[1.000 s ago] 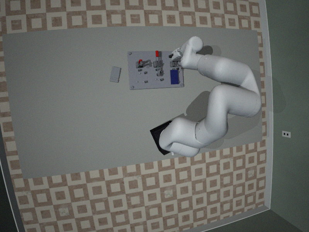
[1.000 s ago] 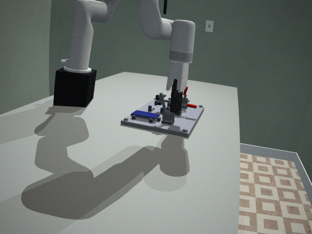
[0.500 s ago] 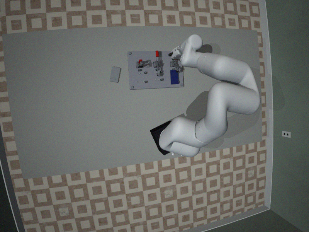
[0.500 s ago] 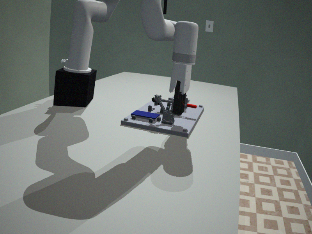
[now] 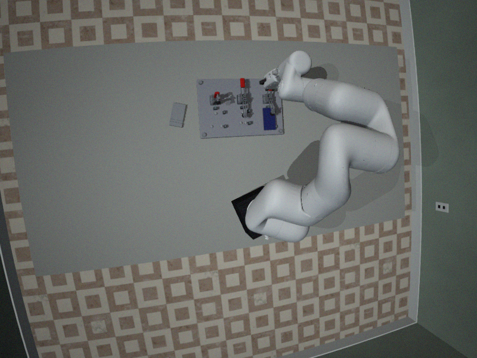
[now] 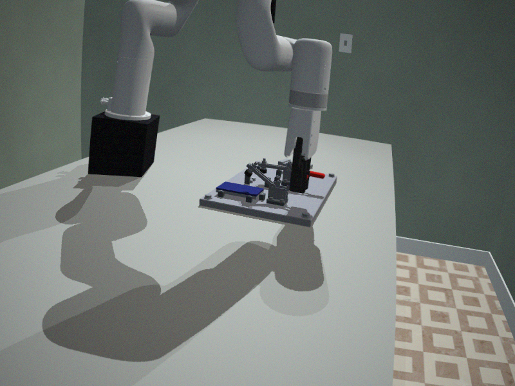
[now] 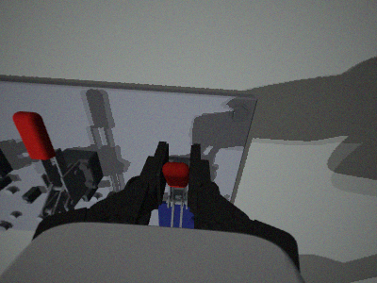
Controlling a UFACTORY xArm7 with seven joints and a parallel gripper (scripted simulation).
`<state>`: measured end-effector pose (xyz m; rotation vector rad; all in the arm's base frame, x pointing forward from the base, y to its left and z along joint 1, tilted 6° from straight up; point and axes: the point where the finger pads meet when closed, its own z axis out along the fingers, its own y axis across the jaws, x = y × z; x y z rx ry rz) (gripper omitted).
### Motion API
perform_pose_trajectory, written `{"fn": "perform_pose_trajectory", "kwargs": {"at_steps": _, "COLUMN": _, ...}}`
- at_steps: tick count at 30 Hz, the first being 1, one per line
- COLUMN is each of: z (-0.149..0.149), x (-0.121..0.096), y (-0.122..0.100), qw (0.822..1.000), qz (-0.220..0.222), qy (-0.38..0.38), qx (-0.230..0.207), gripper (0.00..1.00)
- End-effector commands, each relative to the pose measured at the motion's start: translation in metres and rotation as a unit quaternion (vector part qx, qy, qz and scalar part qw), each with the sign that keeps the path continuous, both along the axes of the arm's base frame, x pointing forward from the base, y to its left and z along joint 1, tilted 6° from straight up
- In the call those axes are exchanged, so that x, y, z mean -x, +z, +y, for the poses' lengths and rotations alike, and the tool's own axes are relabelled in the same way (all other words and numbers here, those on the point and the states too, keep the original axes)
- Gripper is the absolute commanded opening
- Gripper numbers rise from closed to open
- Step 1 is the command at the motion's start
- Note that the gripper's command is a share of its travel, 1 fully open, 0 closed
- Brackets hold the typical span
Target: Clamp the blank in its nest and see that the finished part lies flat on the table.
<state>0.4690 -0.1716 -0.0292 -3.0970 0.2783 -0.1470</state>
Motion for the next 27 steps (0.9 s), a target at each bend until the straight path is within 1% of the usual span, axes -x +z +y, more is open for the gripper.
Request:
{"fn": "perform_pose_trajectory", "kwargs": {"at_steps": 1, "z": -0.001, "x": -0.006, "y": -0.002, "qw": 1.000, "qz": -0.003, "qy": 0.000, "qx": 0.001, "gripper": 0.00}}
{"fn": "perform_pose_trajectory", "kwargs": {"at_steps": 27, "z": -0.003, "x": -0.015, "y": -0.013, "qw": 1.000, "qz": -0.003, "qy": 0.000, "qx": 0.001, "gripper": 0.00}}
